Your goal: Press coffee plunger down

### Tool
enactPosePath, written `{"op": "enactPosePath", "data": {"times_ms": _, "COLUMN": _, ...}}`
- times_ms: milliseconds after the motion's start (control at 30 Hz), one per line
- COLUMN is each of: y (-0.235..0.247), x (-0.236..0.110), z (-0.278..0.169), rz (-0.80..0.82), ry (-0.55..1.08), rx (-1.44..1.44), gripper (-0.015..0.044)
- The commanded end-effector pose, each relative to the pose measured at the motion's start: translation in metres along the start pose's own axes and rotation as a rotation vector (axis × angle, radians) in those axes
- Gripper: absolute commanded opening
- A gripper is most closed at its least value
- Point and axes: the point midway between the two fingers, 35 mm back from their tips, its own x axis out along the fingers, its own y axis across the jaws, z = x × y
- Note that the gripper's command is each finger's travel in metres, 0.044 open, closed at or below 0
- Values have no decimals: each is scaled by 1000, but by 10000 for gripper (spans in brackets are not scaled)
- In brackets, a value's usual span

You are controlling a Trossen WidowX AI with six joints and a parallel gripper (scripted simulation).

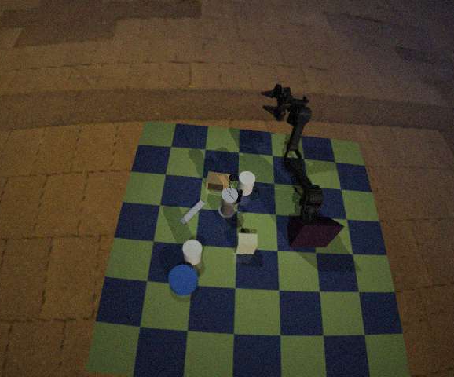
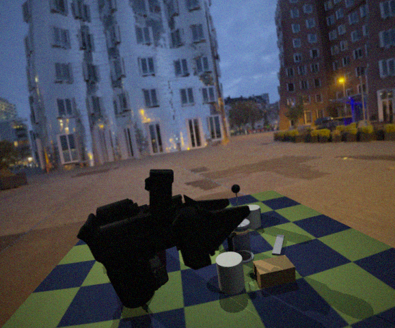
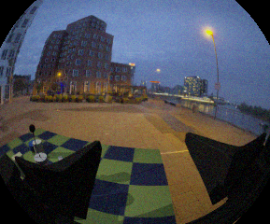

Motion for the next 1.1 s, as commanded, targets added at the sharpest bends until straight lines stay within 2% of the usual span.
{"op": "enactPosePath", "data": {"times_ms": 0, "y": -2, "x": -1, "z": 0, "rz": -10, "ry": 8, "rx": -12, "gripper": 426}}
{"op": "enactPosePath", "data": {"times_ms": 33, "y": -2, "x": -1, "z": 4, "rz": -17, "ry": 8, "rx": -38, "gripper": 440}}
{"op": "enactPosePath", "data": {"times_ms": 267, "y": -12, "x": -13, "z": 47, "rz": -158, "ry": 91, "rx": -352, "gripper": 440}}
{"op": "enactPosePath", "data": {"times_ms": 400, "y": -9, "x": -21, "z": 75, "rz": -212, "ry": 167, "rx": -674, "gripper": 440}}
{"op": "enactPosePath", "data": {"times_ms": 500, "y": -11, "x": -23, "z": 92, "rz": -260, "ry": 199, "rx": -777, "gripper": 440}}
{"op": "enactPosePath", "data": {"times_ms": 733, "y": -10, "x": -31, "z": 136, "rz": -394, "ry": 347, "rx": -1260, "gripper": 440}}
{"op": "enactPosePath", "data": {"times_ms": 833, "y": 8, "x": -25, "z": 160, "rz": -361, "ry": 375, "rx": -1509, "gripper": 440}}
{"op": "enactPosePath", "data": {"times_ms": 933, "y": 38, "x": -12, "z": 192, "rz": -309, "ry": 420, "rx": -1875, "gripper": 440}}
{"op": "enactPosePath", "data": {"times_ms": 1067, "y": 91, "x": 14, "z": 222, "rz": -161, "ry": 471, "rx": -2437, "gripper": 440}}
